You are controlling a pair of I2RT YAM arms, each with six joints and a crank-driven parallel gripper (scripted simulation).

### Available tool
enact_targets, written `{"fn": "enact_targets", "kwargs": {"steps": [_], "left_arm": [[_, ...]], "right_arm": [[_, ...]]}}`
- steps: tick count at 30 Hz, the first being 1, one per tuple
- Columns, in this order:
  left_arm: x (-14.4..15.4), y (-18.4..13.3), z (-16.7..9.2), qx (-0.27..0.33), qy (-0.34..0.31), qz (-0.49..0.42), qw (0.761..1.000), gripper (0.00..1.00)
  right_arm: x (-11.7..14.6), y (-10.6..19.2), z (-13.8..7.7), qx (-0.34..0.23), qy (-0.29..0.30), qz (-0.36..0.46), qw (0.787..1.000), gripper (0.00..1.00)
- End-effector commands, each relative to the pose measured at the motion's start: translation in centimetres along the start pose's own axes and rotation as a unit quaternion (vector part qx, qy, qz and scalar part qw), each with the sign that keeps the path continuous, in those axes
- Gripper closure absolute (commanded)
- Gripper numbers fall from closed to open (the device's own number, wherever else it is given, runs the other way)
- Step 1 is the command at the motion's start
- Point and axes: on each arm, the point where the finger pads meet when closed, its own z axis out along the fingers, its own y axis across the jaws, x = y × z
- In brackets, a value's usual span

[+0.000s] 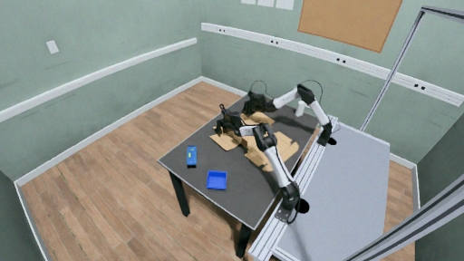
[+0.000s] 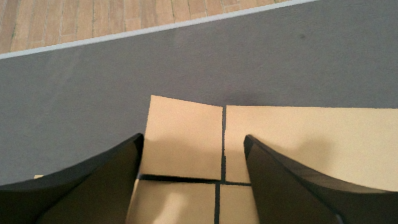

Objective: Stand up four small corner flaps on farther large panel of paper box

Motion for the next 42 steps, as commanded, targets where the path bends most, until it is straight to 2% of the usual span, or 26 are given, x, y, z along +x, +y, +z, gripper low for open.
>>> {"fn": "enact_targets", "kwargs": {"steps": [1,5,8,18,21,24,29,37,39,42], "left_arm": [[2.0,-0.8,0.6,0.005,0.016,0.012,1.000,0.19],[2.0,-0.8,0.6,0.005,0.016,0.012,1.000,0.19],[2.0,-0.8,0.6,0.005,0.016,0.012,1.000,0.19],[2.0,-0.8,0.6,0.005,0.016,0.012,1.000,0.19],[2.0,-0.8,0.6,0.005,0.016,0.012,1.000,0.19],[2.0,-0.8,0.6,0.005,0.016,0.012,1.000,0.19],[2.0,-0.8,0.6,0.005,0.016,0.012,1.000,0.19],[2.0,-0.8,0.6,0.005,0.016,0.012,1.000,0.19],[2.0,-0.8,0.6,0.005,0.016,0.012,1.000,0.19],[2.0,-0.8,0.6,0.005,0.016,0.012,1.000,0.19]], "right_arm": [[-3.8,1.6,-1.1,-0.017,-0.026,0.011,0.999,0.42],[-3.9,1.5,-1.1,-0.017,-0.029,0.010,0.999,0.39],[-2.5,0.2,-1.0,-0.009,-0.016,0.000,1.000,0.34],[-3.0,-2.3,-0.9,0.000,-0.021,-0.016,1.000,0.19],[-2.8,-1.9,-1.2,-0.006,-0.020,-0.019,1.000,0.19],[-3.0,-3.2,-0.9,0.002,-0.021,-0.022,1.000,0.19],[-3.1,-3.7,-0.9,0.003,-0.021,-0.024,0.999,0.19],[-2.7,-3.0,-1.1,-0.003,-0.021,-0.027,0.999,0.19],[1.4,-3.7,0.0,0.006,0.007,-0.043,0.999,0.19],[2.4,-4.0,0.4,0.008,0.007,-0.044,0.999,0.19]]}}
